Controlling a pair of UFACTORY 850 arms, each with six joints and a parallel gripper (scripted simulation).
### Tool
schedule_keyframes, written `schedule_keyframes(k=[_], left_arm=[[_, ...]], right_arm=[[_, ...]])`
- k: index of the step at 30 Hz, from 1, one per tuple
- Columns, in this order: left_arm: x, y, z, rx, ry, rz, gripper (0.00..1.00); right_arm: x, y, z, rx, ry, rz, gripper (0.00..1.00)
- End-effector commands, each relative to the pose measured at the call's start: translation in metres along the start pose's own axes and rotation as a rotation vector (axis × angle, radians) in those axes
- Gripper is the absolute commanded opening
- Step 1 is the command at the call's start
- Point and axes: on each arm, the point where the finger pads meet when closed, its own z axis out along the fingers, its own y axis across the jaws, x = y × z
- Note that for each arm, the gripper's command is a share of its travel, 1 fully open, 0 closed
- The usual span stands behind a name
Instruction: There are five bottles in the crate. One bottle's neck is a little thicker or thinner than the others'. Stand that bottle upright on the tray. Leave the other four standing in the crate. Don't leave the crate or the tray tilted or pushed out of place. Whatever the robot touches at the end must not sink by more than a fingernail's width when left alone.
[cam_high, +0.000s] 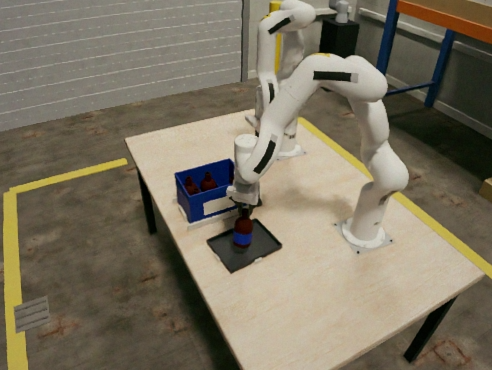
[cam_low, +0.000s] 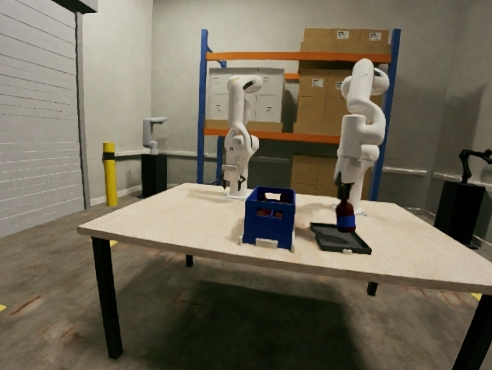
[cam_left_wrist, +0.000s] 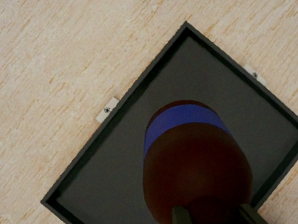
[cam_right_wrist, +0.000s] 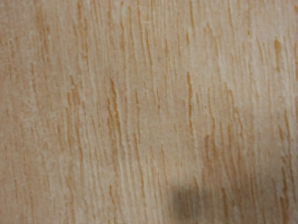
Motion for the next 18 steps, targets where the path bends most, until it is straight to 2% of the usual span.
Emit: schedule_keyframes(k=[1, 18], left_arm=[[0.0, 0.001, 0.008, -0.002, 0.001, 0.0, 0.0], [0.0, 0.001, 0.022, -0.002, 0.001, 0.0, 0.0]], right_arm=[[0.001, 0.0, 0.0, 0.0, 0.001, 0.0, 1.0], [0.001, 0.0, 0.0, 0.0, 0.001, 0.0, 1.0]])
